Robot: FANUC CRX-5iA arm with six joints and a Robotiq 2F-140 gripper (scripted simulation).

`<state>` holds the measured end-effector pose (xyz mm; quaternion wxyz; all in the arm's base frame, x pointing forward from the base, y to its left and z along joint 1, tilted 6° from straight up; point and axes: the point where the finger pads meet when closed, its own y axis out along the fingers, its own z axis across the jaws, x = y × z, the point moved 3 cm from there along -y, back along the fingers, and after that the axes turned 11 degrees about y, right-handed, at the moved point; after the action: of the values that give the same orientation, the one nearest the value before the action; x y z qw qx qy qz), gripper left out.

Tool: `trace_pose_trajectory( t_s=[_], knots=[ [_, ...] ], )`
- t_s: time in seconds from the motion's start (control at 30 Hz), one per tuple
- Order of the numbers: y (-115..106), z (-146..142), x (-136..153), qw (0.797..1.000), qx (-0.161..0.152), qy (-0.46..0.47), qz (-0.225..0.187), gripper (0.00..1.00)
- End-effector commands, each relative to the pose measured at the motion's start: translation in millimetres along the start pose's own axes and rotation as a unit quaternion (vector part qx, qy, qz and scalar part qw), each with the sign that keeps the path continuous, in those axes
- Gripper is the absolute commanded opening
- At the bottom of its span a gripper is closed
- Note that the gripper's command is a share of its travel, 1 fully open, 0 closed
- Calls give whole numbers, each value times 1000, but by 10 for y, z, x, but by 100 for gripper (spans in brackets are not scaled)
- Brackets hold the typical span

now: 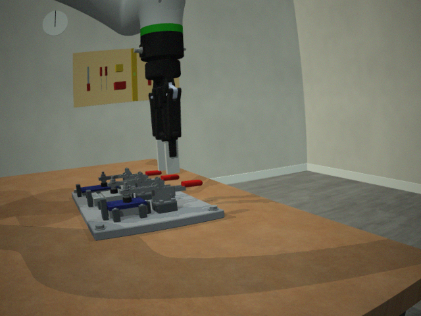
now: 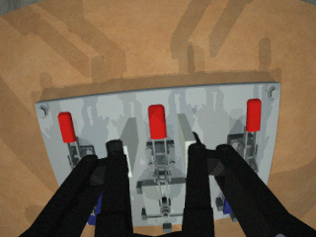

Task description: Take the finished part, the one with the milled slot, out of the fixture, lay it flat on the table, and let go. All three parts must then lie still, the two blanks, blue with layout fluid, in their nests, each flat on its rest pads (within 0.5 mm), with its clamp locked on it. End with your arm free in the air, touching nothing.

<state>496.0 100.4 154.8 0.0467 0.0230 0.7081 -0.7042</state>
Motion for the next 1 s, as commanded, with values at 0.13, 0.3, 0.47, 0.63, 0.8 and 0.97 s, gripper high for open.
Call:
trace_pose_trajectory(
  t_s=[0.13,0.3,0.47,0.63,0.8,0.97],
  knots=[
    [-2,0,-2,1000,0,0,0,28],
    [16,0,-2,1000,0,0,0,28],
    [96,0,-2,1000,0,0,0,28],
    [203,-1,-3,1000,0,0,0,28],
    [252,-1,-3,1000,0,0,0,28],
    [281,-1,-4,1000,0,0,0,28]
  ],
)
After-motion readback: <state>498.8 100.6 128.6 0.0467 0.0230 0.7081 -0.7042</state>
